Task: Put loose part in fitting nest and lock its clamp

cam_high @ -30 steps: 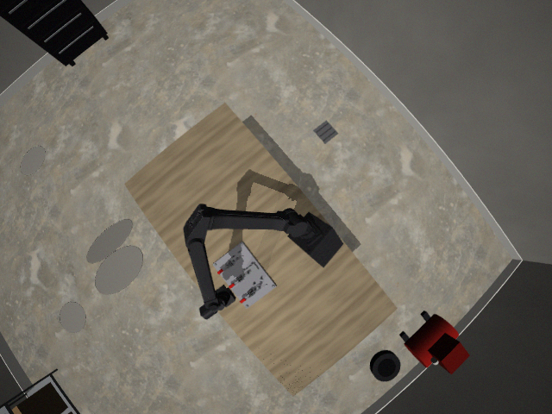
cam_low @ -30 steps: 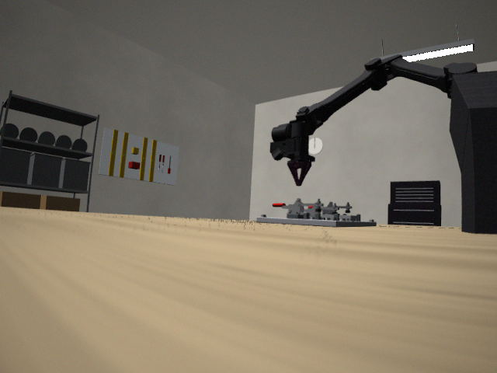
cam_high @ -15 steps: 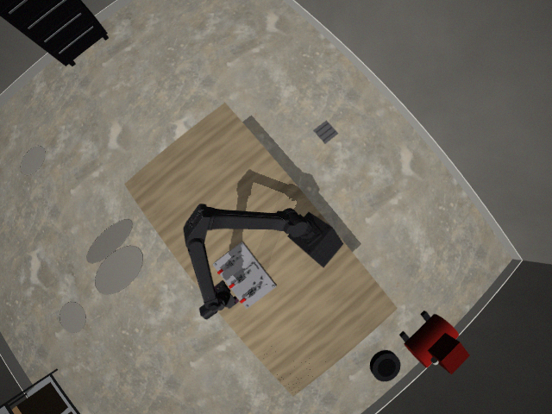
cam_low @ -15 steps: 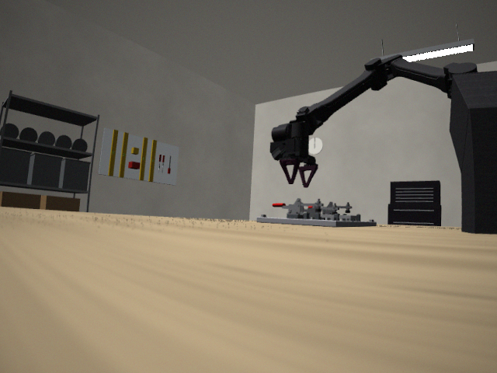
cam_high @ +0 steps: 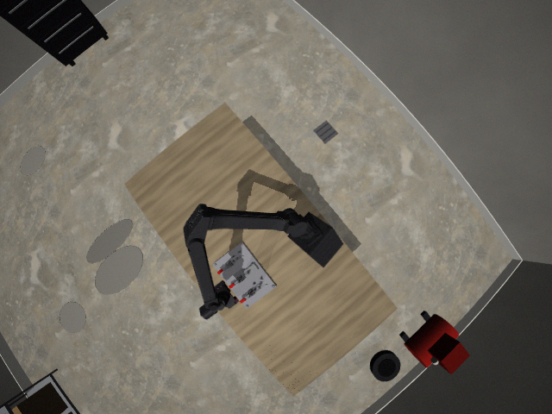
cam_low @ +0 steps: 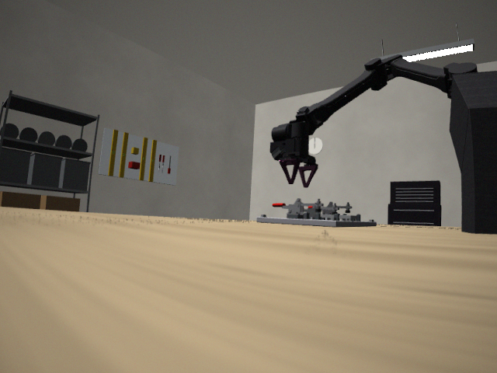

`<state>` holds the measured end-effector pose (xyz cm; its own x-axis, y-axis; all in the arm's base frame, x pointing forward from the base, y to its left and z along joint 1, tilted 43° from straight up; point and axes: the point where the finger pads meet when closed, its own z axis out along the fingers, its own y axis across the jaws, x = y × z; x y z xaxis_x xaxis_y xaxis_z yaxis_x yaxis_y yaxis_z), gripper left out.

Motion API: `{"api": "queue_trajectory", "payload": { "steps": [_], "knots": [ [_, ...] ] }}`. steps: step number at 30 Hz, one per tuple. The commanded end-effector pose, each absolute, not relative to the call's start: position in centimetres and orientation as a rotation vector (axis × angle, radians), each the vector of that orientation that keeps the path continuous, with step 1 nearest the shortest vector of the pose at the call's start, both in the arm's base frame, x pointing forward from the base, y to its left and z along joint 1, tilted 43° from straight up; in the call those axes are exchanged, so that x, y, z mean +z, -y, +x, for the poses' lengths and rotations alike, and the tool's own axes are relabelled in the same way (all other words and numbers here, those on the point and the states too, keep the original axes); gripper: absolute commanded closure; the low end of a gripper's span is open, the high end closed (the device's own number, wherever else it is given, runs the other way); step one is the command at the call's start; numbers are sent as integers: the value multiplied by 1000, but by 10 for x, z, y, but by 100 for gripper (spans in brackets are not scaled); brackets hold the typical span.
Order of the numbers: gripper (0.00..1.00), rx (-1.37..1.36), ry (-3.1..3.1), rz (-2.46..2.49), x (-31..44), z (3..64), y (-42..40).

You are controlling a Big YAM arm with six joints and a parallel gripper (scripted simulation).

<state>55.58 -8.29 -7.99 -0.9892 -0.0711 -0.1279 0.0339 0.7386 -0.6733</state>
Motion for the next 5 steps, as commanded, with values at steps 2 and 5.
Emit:
{"api": "queue_trajectory", "payload": {
  "steps": [2, 5],
  "knots": [
    [0, -1072, -2761, -20, -62, 566, 75],
    [0, -1072, -2761, -20, -62, 566, 75]
  ]
}}
